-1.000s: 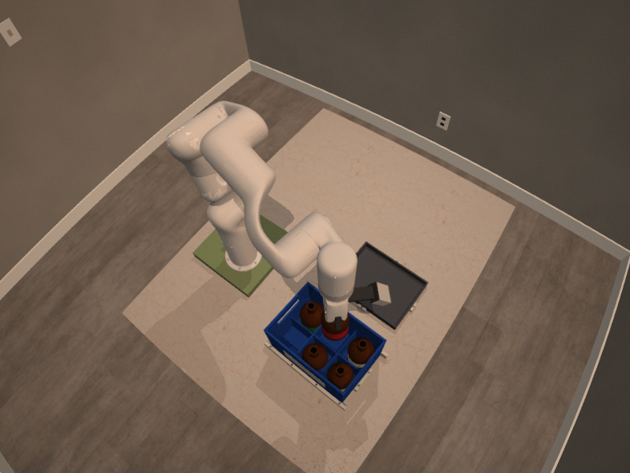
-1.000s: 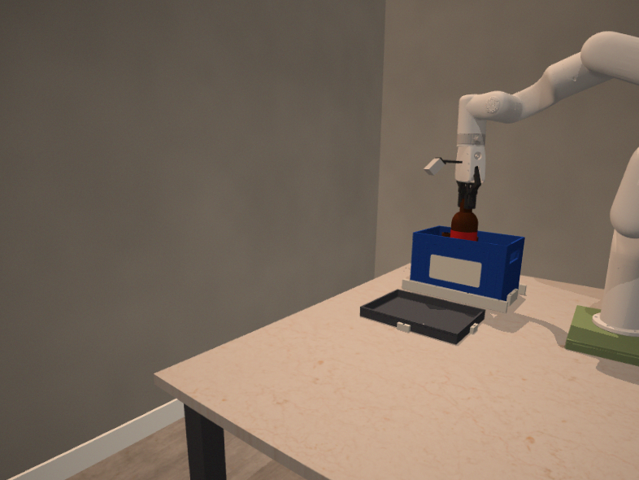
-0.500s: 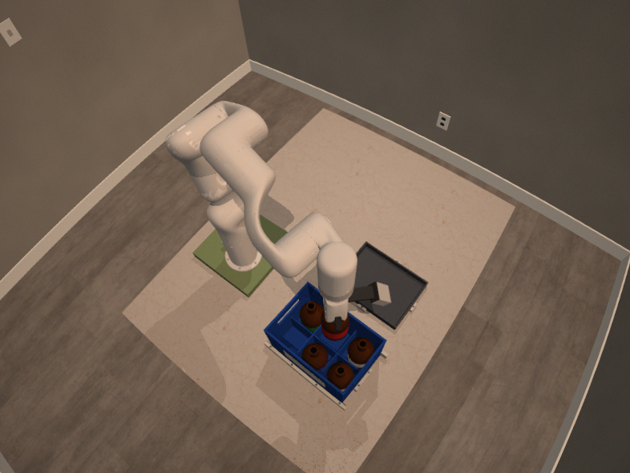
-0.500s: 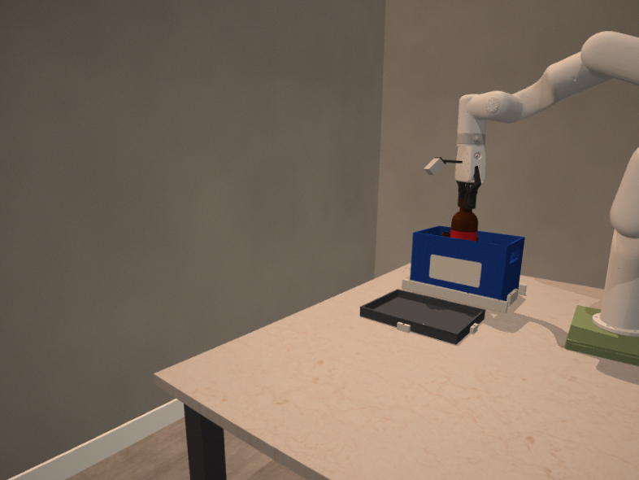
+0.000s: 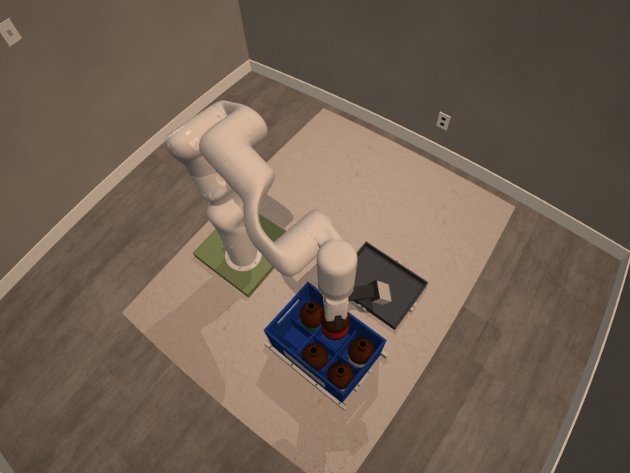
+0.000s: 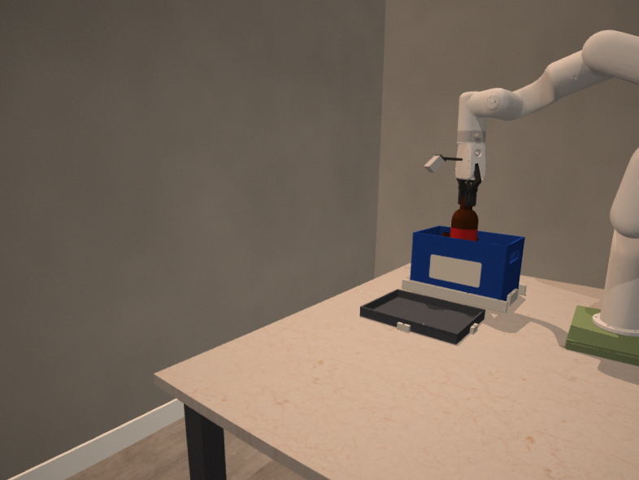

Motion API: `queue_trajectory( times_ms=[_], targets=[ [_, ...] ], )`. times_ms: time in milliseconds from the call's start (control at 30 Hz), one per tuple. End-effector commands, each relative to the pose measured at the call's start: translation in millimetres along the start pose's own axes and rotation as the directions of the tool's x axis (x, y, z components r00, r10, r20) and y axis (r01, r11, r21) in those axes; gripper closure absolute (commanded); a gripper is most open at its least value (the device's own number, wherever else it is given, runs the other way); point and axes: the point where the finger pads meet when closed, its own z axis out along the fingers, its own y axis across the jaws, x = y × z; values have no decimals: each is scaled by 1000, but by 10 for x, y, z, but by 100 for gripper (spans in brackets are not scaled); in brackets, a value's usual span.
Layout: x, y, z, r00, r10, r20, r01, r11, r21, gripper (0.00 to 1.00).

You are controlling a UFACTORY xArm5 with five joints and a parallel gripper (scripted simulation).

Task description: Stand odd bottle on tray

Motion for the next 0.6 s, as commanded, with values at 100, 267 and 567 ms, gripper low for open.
queue_trajectory(
  times_ms=[100,267,567],
  targets=[
    [5,7,-98,1000,0,-3,0,1000,-3,100],
    [4,8,-135,1000,0,-3,0,1000,-3,100],
    [3,8,-240,1000,0,-3,0,1000,-3,100]
  ],
)
